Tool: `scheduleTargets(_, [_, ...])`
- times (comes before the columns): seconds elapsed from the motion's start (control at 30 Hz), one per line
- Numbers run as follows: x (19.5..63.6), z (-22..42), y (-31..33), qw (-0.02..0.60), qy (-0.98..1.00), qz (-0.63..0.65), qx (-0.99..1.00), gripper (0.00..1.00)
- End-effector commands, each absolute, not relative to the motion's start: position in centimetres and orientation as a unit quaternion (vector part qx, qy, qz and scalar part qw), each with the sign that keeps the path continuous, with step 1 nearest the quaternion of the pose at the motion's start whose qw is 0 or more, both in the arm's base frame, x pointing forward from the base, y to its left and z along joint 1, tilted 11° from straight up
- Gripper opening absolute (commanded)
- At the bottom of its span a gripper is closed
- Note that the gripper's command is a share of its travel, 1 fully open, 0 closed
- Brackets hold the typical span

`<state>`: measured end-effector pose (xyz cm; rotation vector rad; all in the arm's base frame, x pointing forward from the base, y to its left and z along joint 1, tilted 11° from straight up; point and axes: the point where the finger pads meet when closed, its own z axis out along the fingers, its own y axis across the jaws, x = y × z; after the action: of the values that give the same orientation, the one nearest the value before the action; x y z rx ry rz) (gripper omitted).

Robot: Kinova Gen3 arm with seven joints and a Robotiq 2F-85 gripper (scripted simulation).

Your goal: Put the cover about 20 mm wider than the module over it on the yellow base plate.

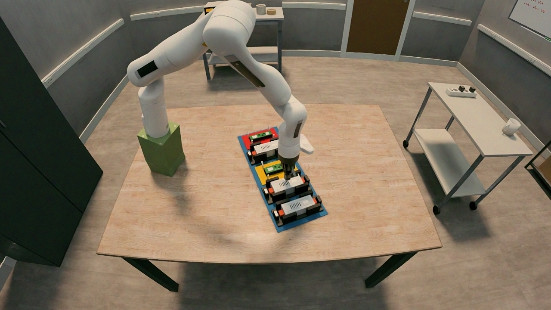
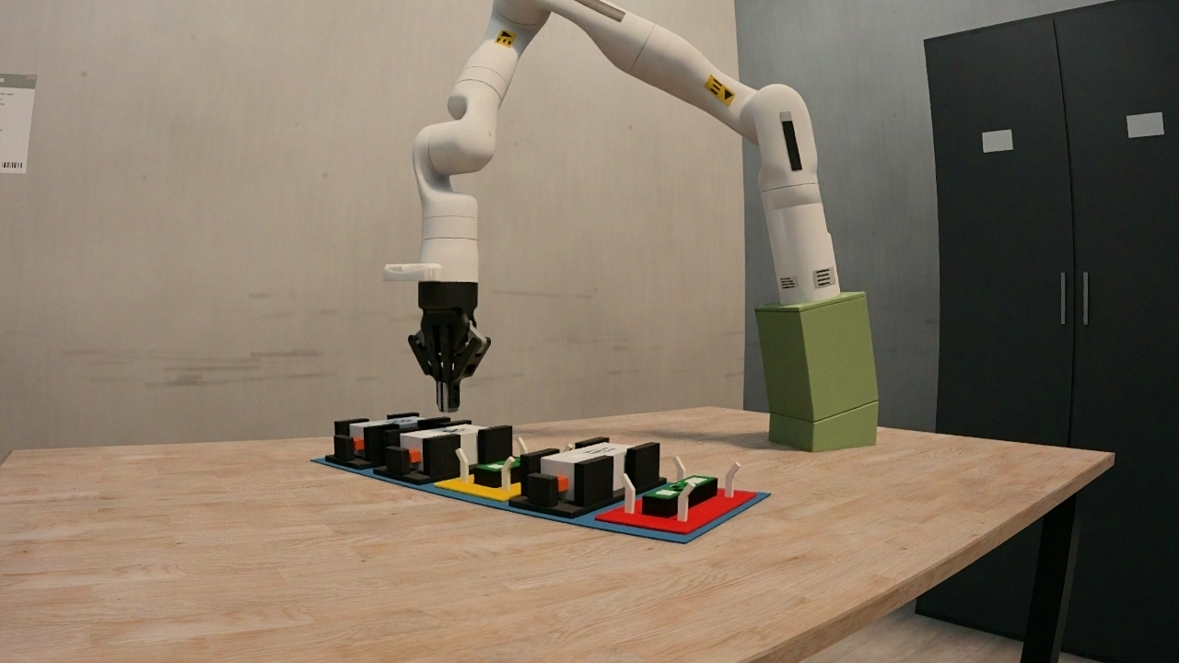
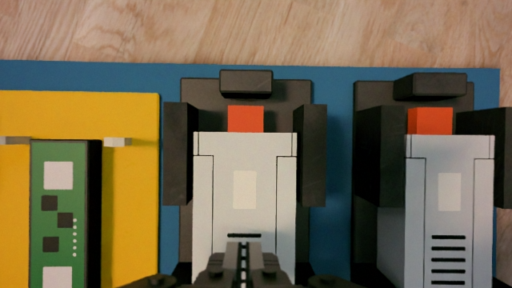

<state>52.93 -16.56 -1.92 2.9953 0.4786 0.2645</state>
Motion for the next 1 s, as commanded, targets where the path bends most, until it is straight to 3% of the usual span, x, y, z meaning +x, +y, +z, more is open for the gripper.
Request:
scheduleTargets(0.0, [52.99,-1.82,-16.57,0.049,0.157,0.088,0.982,0.0])
scheduleTargets(0.77, [52.99,-1.82,-16.57,0.049,0.157,0.088,0.982,0.0])
scheduleTargets(0.8, [52.99,-1.82,-16.57,0.049,0.157,0.088,0.982,1.0])
scheduleTargets(0.97, [52.99,-1.82,-16.57,0.049,0.157,0.088,0.982,1.0])
